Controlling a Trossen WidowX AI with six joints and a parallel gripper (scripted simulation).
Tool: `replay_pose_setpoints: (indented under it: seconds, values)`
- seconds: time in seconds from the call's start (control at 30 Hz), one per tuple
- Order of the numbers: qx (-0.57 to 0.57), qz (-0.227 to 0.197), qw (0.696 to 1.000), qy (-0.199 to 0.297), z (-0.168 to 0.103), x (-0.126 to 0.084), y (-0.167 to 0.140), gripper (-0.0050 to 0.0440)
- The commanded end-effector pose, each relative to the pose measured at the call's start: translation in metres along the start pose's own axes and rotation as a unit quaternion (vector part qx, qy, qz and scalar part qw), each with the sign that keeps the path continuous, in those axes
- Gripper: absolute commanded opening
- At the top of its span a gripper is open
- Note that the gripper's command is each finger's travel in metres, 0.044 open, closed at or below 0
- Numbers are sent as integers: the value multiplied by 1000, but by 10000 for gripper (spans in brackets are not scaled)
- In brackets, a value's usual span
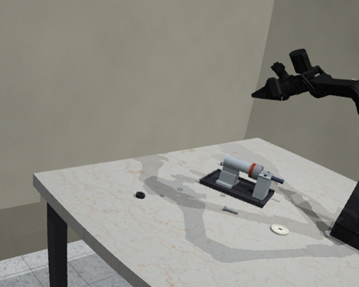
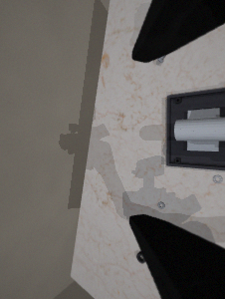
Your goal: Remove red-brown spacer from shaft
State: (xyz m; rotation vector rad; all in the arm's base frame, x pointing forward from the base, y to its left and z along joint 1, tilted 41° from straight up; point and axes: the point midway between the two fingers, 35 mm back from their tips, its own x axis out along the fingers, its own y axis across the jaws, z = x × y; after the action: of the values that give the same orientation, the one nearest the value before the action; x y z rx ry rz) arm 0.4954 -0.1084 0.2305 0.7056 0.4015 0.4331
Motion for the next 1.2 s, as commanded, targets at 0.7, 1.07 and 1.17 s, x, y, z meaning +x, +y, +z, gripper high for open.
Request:
replay_pose_setpoints:
  seconds: [0.7,1.07,1.17]
  values:
    - [-33,-93,961,258,-97,12,-39,440]
    - [-37,-74,914,397,-146,-7,-30,440]
    - [-30,-61,897,438,-159,-16,-23,440]
